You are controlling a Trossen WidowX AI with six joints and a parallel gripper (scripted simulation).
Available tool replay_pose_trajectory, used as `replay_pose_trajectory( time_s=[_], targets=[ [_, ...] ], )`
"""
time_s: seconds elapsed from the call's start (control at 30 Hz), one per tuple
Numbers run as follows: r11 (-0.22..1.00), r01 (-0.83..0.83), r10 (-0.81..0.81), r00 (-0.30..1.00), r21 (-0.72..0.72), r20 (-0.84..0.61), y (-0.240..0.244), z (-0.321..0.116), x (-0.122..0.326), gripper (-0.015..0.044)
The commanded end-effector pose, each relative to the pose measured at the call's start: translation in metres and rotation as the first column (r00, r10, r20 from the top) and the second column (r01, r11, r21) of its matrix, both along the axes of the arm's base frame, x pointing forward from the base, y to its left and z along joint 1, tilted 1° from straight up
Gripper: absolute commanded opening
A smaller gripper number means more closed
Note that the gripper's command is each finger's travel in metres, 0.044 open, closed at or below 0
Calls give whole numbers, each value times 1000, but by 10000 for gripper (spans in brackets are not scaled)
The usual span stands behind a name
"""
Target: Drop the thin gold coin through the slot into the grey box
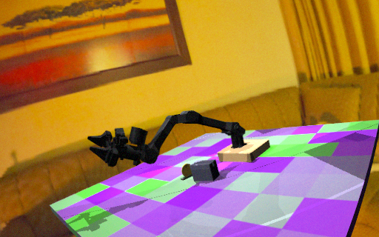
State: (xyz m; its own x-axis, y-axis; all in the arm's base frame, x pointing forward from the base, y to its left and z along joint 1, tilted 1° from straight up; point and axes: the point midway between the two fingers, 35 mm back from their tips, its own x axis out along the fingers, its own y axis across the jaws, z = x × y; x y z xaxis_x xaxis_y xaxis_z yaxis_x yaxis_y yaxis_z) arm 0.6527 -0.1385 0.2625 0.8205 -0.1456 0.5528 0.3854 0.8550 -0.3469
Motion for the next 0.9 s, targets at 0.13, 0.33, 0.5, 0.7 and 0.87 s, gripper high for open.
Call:
replay_pose_trajectory(
  time_s=[0.13,0.33,0.5,0.7,0.87],
  targets=[
    [998,4,6,990,70,-139,-8,-14,6,269],
    [980,60,30,900,192,-435,-22,-47,2,161],
    [959,132,64,761,251,-646,-27,-74,-20,161],
    [925,239,127,537,295,-834,-25,-105,-70,161],
    [891,336,194,324,305,-926,-17,-126,-127,161]
  ],
)
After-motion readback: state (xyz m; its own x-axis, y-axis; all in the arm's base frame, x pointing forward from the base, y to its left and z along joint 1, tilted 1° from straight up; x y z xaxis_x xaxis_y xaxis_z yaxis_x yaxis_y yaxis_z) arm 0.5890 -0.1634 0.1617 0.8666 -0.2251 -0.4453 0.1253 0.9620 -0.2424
